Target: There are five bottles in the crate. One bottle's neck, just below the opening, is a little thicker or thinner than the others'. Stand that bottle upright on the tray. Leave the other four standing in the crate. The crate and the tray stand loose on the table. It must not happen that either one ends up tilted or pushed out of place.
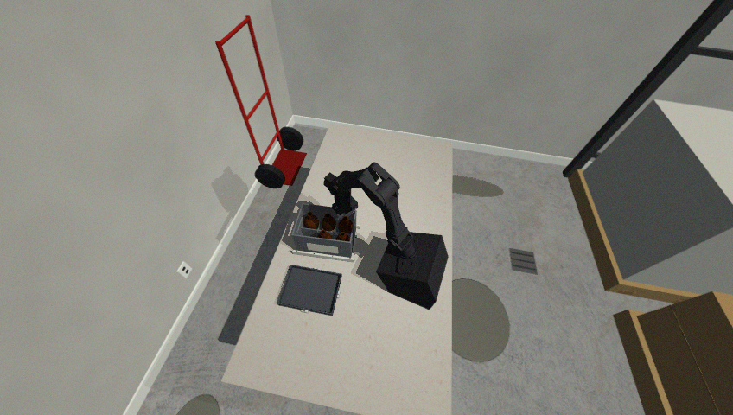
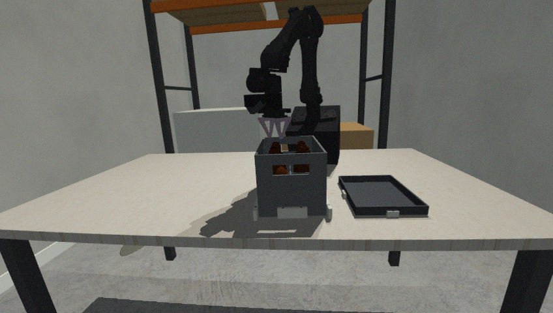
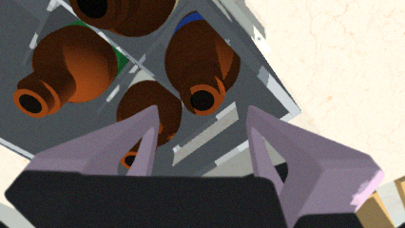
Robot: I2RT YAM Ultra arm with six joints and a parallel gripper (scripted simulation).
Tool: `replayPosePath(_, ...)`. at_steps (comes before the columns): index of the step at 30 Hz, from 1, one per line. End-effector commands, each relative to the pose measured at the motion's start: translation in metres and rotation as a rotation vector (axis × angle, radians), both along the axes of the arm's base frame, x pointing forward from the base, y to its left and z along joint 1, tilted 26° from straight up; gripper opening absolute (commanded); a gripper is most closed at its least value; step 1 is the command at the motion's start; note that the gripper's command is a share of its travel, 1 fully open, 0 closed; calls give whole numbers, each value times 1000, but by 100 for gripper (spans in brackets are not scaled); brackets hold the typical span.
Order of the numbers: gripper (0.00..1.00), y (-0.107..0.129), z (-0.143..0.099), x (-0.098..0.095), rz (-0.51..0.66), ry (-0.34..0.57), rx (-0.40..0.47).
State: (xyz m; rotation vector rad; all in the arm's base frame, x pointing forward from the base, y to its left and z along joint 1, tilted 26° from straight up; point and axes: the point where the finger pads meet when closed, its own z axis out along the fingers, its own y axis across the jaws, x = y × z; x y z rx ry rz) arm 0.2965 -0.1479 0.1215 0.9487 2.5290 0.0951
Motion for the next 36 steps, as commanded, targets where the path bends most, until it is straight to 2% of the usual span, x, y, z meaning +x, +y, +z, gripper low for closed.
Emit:
replayPosePath(1,61,2,-3,1,0,-6,-7)
replayPosePath(7,61,-1,-5,6,-2,-9,-9)
replayPosePath(10,61,0,-15,3,-4,9,2)
replayPosePath(13,61,-2,-10,10,-2,-11,-11)
replayPosePath(15,61,0,-18,6,-2,1,-3)
replayPosePath(17,61,0,-18,6,-2,1,-3)
replayPosePath(18,61,-8,-5,16,-9,-33,-23)
replayPosePath(21,61,-1,-23,9,-3,4,-2)
replayPosePath(31,61,-2,-31,13,-3,0,-3)
replayPosePath(34,61,-2,-30,13,-5,-5,-6)
replayPosePath(35,61,-8,-17,23,-6,-38,-25)
replayPosePath(36,61,-8,-22,23,-5,-28,-20)
